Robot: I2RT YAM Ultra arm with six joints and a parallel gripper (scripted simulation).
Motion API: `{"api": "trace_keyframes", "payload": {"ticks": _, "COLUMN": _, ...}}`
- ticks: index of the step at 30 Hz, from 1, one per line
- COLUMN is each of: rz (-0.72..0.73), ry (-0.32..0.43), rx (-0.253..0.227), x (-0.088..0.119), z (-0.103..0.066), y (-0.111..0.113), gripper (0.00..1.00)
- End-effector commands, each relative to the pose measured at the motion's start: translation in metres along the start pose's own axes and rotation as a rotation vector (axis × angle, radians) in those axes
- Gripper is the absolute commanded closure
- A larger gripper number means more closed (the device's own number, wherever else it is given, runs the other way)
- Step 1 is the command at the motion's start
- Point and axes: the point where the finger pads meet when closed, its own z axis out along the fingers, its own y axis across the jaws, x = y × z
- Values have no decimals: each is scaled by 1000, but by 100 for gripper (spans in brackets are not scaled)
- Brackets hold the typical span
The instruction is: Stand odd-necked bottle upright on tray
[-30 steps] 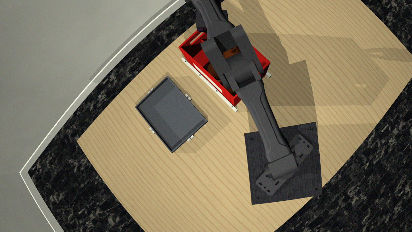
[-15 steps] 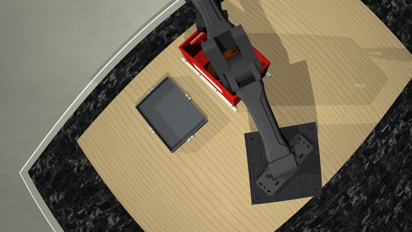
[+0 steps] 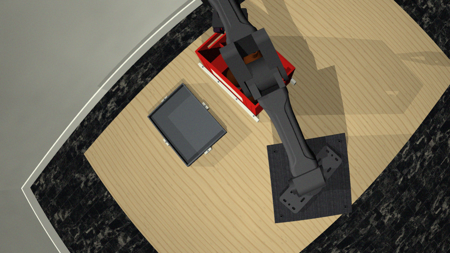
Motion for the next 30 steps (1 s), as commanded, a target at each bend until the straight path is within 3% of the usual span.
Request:
{"api": "trace_keyframes", "payload": {"ticks": 1, "rz": 2, "ry": -60, "rx": -28, "x": -12, "z": -39, "y": 1, "gripper": 39}}
{"api": "trace_keyframes", "payload": {"ticks": 30, "rz": 8, "ry": -36, "rx": -20, "x": -10, "z": -44, "y": -3, "gripper": 39}}
